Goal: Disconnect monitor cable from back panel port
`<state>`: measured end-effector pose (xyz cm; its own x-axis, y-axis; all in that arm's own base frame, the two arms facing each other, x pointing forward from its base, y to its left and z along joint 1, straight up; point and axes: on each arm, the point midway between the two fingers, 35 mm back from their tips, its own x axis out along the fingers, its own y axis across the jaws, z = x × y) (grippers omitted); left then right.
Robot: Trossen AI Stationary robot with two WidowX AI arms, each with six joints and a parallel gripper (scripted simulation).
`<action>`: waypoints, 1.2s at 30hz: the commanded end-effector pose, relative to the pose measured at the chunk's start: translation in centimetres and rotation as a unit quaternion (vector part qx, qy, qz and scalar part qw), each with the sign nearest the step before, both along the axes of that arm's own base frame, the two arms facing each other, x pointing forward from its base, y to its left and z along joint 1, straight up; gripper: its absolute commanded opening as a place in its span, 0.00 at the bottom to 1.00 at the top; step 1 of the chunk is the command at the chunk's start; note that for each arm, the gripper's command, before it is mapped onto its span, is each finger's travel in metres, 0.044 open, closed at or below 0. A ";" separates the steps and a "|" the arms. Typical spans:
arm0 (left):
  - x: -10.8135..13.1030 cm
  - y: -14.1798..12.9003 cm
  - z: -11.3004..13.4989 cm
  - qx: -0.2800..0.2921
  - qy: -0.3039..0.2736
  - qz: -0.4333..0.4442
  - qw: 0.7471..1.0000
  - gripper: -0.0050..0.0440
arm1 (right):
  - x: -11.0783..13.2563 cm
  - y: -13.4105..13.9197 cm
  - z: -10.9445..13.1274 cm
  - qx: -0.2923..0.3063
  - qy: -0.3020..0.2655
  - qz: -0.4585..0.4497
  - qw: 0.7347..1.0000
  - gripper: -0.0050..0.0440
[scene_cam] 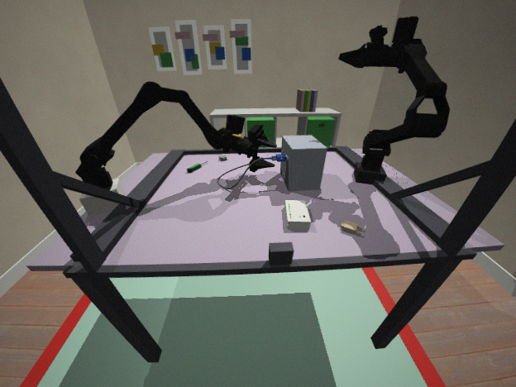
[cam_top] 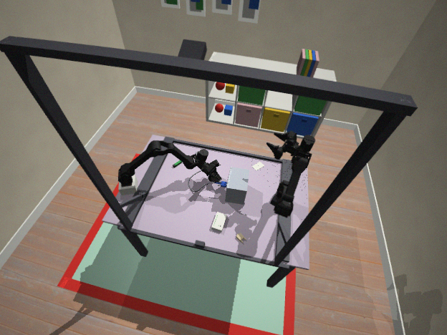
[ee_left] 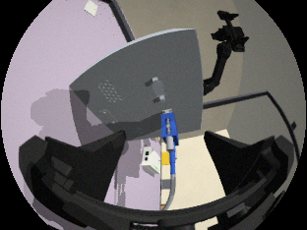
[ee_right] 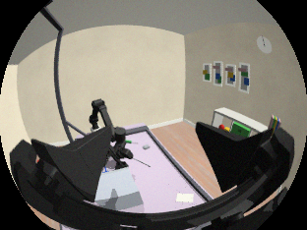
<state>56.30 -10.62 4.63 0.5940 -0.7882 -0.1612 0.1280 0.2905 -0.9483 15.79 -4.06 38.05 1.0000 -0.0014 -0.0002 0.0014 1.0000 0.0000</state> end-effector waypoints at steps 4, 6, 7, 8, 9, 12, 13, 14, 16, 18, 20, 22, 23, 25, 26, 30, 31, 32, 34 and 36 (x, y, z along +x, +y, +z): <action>-0.2 -0.3 2.2 0.083 -0.039 -0.006 0.996 1.00 | 0.0 0.1 0.3 -0.003 -0.001 0.001 1.000 1.00; -0.4 -0.3 2.3 0.116 -0.048 -0.011 0.992 1.00 | 0.0 0.1 0.3 -0.003 -0.001 0.001 1.000 1.00; -0.6 -0.3 2.3 0.128 -0.052 -0.014 0.990 1.00 | 0.0 0.1 0.3 -0.003 -0.001 0.001 1.000 1.00; -0.7 -0.3 2.3 0.136 -0.054 -0.016 0.989 1.00 | 0.0 0.1 0.3 -0.003 -0.001 0.001 1.000 1.00; -0.7 -0.3 2.3 0.139 -0.055 -0.016 0.989 1.00 | 0.0 0.1 0.3 -0.003 -0.001 0.001 1.000 1.00; -0.7 -0.3 2.3 0.139 -0.055 -0.016 0.989 0.95 | 0.0 0.1 0.3 -0.003 -0.001 0.001 1.000 1.00; -0.7 -0.3 2.3 0.139 -0.055 -0.016 0.989 0.90 | 0.0 0.1 0.3 -0.003 -0.001 0.001 1.000 1.00; -0.7 -0.3 2.3 0.139 -0.055 -0.016 0.989 0.85 | 0.0 0.1 0.3 -0.003 -0.001 0.001 1.000 1.00; -0.7 -0.3 2.3 0.139 -0.055 -0.016 0.989 0.76 | 0.0 0.1 0.3 -0.003 -0.001 0.001 1.000 1.00; -0.7 -0.3 2.3 0.139 -0.055 -0.016 0.989 0.71 | 0.0 0.1 0.3 -0.003 -0.001 0.001 1.000 1.00; -0.7 -0.3 2.3 0.139 -0.055 -0.016 0.989 0.66 | 0.0 0.1 0.3 -0.003 -0.001 0.001 1.000 1.00; -0.7 -0.3 2.3 0.139 -0.055 -0.016 0.989 0.56 | 0.0 0.1 0.3 -0.003 -0.001 0.001 1.000 1.00; -0.7 -0.3 2.3 0.139 -0.055 -0.016 0.989 0.51 | 0.0 0.1 0.3 -0.003 -0.001 0.001 1.000 1.00; -0.7 -0.3 2.3 0.139 -0.055 -0.016 0.989 0.41 | 0.0 0.1 0.3 -0.003 -0.001 0.001 1.000 1.00; -0.7 -0.3 2.3 0.139 -0.055 -0.016 0.989 0.36 | 0.0 0.1 0.3 -0.003 -0.001 0.001 1.000 1.00; -0.7 -0.3 2.3 0.139 -0.055 -0.016 0.989 0.17 | 0.0 0.1 0.3 -0.003 -0.001 0.001 1.000 1.00; -0.7 -0.3 2.3 0.139 -0.055 -0.016 0.989 0.12 | 0.0 0.1 0.3 -0.003 -0.001 0.001 1.000 1.00; -0.7 -0.3 2.3 0.139 -0.055 -0.016 0.989 0.10 | 0.0 0.1 0.3 -0.003 -0.001 0.001 1.000 1.00; -0.7 -0.3 2.3 0.139 -0.055 -0.016 0.989 0.10 | 0.0 0.1 0.3 -0.003 -0.001 0.001 1.000 1.00; -0.7 -0.3 2.3 0.139 -0.055 -0.016 0.989 0.10 | 0.0 0.1 0.3 -0.003 -0.001 0.001 1.000 1.00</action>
